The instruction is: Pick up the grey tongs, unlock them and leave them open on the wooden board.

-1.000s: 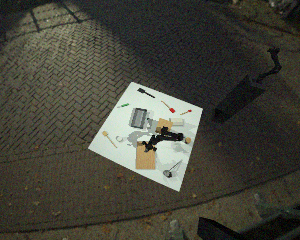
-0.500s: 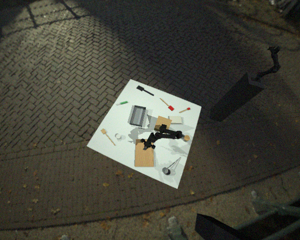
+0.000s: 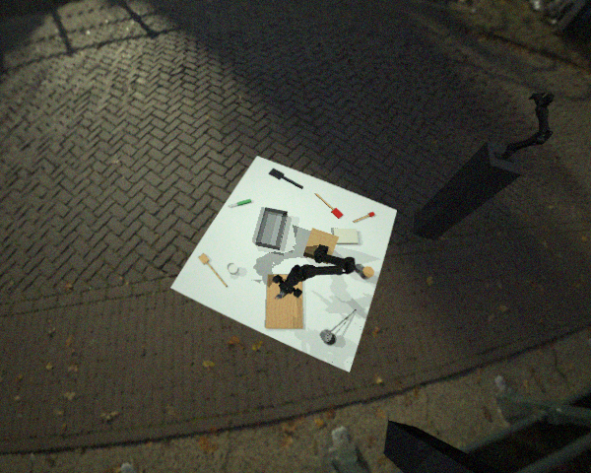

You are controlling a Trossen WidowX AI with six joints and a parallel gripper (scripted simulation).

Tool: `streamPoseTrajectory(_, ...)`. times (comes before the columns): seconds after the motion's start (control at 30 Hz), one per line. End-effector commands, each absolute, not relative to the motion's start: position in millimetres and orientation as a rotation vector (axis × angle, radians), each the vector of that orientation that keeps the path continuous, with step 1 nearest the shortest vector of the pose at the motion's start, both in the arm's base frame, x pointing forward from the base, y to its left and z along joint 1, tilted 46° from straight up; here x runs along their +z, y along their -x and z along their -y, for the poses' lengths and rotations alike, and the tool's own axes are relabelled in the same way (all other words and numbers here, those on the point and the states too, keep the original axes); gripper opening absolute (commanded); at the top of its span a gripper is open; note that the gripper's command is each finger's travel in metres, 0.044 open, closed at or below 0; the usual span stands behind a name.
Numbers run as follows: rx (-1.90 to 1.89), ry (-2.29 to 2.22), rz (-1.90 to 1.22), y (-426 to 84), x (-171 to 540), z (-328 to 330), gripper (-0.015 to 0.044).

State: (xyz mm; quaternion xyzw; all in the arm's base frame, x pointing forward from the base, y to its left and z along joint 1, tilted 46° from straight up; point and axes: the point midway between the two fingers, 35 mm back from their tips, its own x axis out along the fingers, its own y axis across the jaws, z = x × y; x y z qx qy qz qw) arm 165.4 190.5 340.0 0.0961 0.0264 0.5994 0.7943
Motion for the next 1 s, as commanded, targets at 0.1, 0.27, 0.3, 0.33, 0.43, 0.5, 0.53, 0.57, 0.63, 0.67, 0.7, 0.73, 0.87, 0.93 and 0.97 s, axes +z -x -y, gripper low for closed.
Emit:
streamPoseTrajectory(0.1, 1.270, -0.168, -0.126, -173.5, 342.9, -200.4, -0.0150)
streamPoseTrajectory(0.27, 1.262, -0.134, -0.187, -177.8, 342.0, -207.7, -0.0150)
streamPoseTrajectory(0.3, 1.260, -0.126, -0.199, -178.5, 341.7, -209.1, -0.0150)
streamPoseTrajectory(0.33, 1.259, -0.118, -0.212, -179.1, 341.3, -210.5, -0.0150)
streamPoseTrajectory(0.43, 1.256, -0.091, -0.249, -180.5, 340.0, -214.6, -0.0150)
streamPoseTrajectory(0.5, 1.255, -0.072, -0.274, -181.1, 338.9, -217.3, -0.0150)
streamPoseTrajectory(0.53, 1.254, -0.062, -0.287, -181.3, 338.3, -218.6, -0.0150)
streamPoseTrajectory(0.57, 1.254, -0.052, -0.300, -181.4, 337.7, -219.8, -0.0150)
streamPoseTrajectory(0.63, 1.254, -0.032, -0.327, -181.3, 336.1, -222.5, -0.0150)
streamPoseTrajectory(0.67, 1.254, -0.021, -0.340, -181.3, 335.4, -223.6, -0.0150)
streamPoseTrajectory(0.7, 1.254, -0.009, -0.353, -181.2, 334.6, -224.8, -0.0150)
streamPoseTrajectory(0.73, 1.254, 0.003, -0.366, -181.0, 333.8, -225.9, -0.0150)
streamPoseTrajectory(0.87, 1.257, 0.053, -0.417, -179.6, 330.5, -230.0, -0.0150)
streamPoseTrajectory(0.93, 1.260, 0.080, -0.443, -178.5, 328.7, -231.8, -0.0150)
streamPoseTrajectory(0.97, 1.261, 0.093, -0.456, -177.9, 327.8, -232.6, -0.0150)
